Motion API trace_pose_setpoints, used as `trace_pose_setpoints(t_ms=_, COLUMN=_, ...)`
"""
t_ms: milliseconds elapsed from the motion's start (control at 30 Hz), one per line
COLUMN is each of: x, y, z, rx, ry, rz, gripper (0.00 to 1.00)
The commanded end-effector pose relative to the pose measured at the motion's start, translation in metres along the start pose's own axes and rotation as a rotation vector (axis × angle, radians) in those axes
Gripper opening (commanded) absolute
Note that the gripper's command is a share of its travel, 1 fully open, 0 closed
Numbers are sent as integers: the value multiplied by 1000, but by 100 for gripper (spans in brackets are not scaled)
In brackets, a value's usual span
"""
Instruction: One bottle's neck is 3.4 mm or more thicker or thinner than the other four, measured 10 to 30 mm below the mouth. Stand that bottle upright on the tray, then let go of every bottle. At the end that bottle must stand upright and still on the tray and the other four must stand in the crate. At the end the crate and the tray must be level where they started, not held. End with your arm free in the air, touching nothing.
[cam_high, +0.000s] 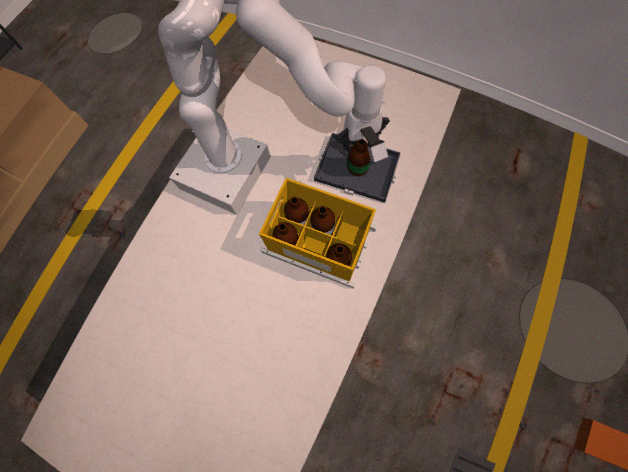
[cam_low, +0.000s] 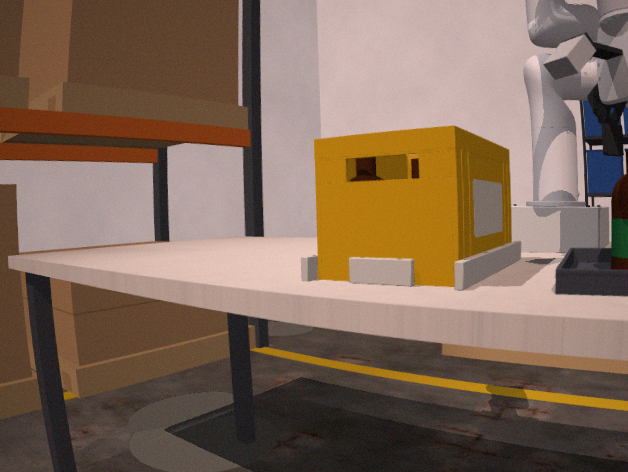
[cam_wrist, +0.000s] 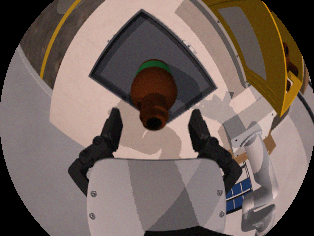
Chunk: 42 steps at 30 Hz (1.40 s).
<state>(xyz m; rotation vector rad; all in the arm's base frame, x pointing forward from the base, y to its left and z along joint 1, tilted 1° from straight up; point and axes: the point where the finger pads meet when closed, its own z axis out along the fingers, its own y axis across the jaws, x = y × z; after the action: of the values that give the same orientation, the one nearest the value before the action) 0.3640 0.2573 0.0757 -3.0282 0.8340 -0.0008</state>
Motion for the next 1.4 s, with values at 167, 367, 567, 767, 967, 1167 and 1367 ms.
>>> trace_pose_setpoints(t_ms=167, x=1, y=-1, z=-6, rx=4, ry=2, rz=0, gripper=100)
trace_pose_setpoints(t_ms=367, x=1, y=-1, z=-13, rx=4, ry=2, rz=0, gripper=100)
trace_pose_setpoints(t_ms=567, x=1, y=-1, z=-26, rx=4, ry=2, rz=0, gripper=100)
trace_pose_setpoints(t_ms=767, x=1, y=-1, z=-36, rx=4, ry=2, rz=0, gripper=100)
trace_pose_setpoints(t_ms=967, x=1, y=-1, z=-52, rx=4, ry=2, rz=0, gripper=100)
trace_pose_setpoints(t_ms=1167, x=1, y=0, z=-66, rx=4, ry=2, rz=0, gripper=100)
trace_pose_setpoints(t_ms=1367, x=1, y=0, z=-74, rx=4, ry=2, rz=0, gripper=100)
